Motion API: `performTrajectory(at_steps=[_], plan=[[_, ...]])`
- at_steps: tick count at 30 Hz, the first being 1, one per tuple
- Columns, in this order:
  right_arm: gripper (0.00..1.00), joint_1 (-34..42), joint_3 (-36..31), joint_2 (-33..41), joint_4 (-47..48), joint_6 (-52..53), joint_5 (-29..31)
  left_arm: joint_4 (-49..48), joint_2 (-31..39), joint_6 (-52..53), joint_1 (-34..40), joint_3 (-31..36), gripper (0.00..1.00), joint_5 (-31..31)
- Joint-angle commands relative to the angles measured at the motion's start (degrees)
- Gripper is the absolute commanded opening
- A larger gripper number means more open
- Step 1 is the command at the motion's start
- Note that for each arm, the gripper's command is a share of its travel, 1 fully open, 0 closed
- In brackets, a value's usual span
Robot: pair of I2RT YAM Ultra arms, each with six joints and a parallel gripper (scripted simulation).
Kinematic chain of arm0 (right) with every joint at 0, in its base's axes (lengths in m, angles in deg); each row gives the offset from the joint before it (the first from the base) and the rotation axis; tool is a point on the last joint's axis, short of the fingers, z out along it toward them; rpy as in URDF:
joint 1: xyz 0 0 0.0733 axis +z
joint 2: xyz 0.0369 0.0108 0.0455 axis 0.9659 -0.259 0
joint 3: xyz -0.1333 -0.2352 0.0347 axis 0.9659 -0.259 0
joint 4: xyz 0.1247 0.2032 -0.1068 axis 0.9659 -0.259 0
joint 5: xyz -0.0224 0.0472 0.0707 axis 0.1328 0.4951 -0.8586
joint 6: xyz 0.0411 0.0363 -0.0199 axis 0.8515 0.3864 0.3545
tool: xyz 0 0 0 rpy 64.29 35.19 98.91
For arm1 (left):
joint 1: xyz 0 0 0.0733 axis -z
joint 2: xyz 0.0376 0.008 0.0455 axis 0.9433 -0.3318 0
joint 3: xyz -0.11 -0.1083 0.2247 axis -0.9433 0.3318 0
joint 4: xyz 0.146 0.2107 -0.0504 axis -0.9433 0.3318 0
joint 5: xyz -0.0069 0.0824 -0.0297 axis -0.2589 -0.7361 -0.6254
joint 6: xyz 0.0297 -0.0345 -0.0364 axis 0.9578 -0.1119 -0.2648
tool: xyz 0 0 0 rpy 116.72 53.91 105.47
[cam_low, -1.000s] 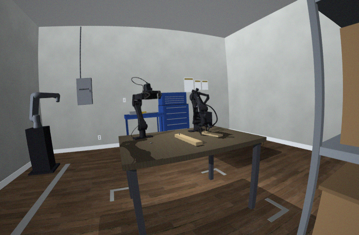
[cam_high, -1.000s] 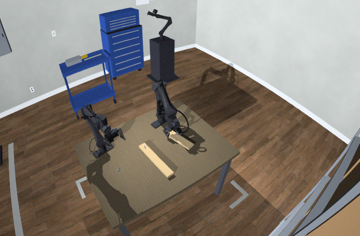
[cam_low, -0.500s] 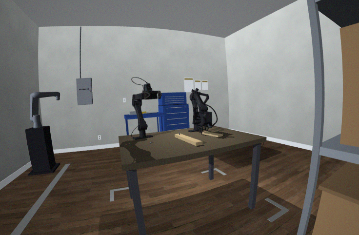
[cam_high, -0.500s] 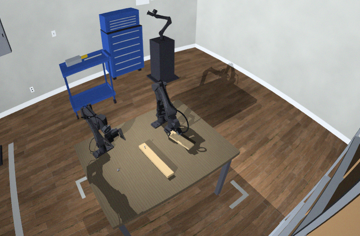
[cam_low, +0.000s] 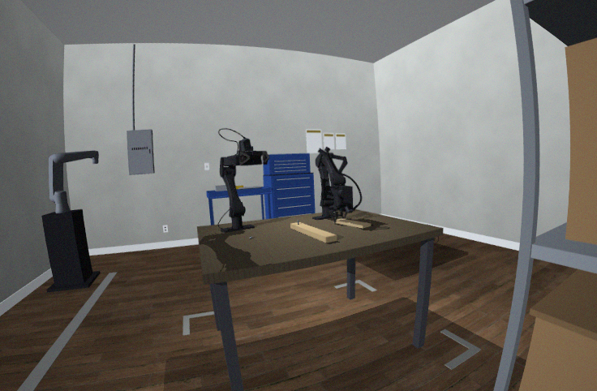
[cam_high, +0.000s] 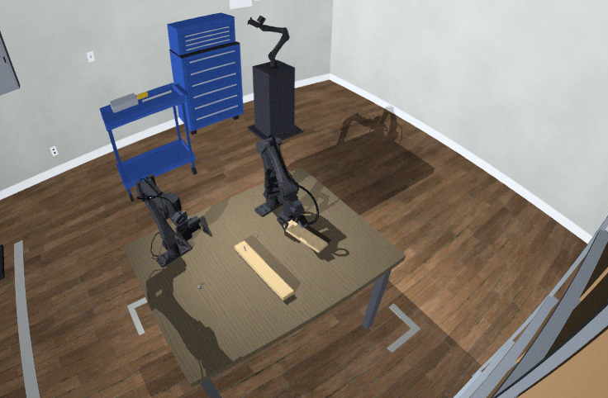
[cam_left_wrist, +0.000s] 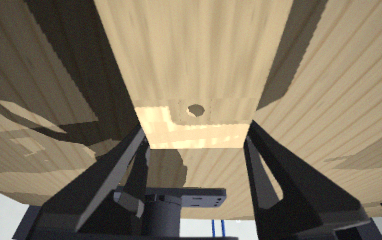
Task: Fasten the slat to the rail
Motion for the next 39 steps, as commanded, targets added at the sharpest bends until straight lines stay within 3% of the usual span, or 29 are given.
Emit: performTrajectory(at_steps=[1,39], plan=[[1.00,-0.07,0.74,-0.05,0.29,0.27,-0.57,-0.04,0.17,0.00,-0.01,-0.25,0.72,0.01],[1.00,-0.07,0.74,-0.05,0.29,0.27,-0.57,9.52,3.22,0.14,-0.05,-6.73,0.72,0.06]])
